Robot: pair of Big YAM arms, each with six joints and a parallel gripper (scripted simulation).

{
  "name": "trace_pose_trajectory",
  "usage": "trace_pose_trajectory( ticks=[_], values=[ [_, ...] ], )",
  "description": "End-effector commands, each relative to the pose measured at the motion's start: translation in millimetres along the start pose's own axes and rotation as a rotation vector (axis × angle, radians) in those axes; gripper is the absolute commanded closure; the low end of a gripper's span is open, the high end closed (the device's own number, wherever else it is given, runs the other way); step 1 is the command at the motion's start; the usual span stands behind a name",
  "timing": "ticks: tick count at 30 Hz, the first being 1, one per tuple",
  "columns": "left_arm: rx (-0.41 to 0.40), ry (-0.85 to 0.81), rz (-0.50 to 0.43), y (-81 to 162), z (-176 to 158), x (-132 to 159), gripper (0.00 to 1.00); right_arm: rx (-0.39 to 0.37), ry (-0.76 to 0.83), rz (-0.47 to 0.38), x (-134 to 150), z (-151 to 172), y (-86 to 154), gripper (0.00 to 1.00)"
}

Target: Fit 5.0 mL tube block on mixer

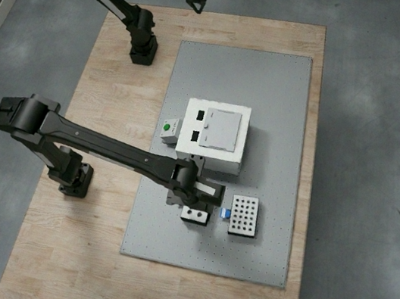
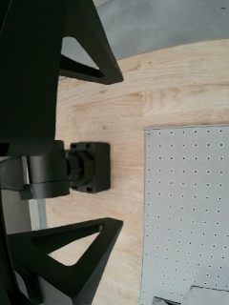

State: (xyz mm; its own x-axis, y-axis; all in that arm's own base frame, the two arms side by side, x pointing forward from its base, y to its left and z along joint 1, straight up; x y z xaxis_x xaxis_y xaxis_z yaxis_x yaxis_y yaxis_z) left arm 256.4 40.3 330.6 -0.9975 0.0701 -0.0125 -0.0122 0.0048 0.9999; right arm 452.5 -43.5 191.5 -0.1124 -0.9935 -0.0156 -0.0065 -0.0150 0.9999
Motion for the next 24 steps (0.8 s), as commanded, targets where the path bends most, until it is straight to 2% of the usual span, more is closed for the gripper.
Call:
trace_pose_trajectory(
  ticks=[1,5,18,24],
  values=[
    [-0.013,-0.007,-0.038,18,3,-10,0.00,0.013,-0.013,-0.002,-5,-1,-16,0.00],
    [-0.013,-0.007,-0.040,19,3,-10,0.00,-0.009,-0.020,-0.001,-7,0,-41,0.00],
    [-0.017,-0.007,-0.058,23,2,-5,0.00,0.054,-0.056,-0.001,16,-13,-28,0.00],
    [-0.017,-0.006,-0.060,24,2,-4,0.00,-0.008,-0.017,0.000,11,-3,-60,0.00]
  ],
)
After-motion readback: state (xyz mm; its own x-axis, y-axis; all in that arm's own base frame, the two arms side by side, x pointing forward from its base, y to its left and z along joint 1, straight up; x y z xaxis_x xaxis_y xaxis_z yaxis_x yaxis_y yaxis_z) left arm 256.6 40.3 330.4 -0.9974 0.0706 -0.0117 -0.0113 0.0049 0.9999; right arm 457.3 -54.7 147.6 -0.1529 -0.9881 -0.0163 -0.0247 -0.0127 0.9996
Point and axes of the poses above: on each arm, the point where the finger pads meet when closed, its own y axis back along the fingers, its own z axis across the jaws, x = y × z, the point moved 8 cm from there along y, back along the fingers, and after that the axes turned 4 degrees about -y, right-handed, at the moved point
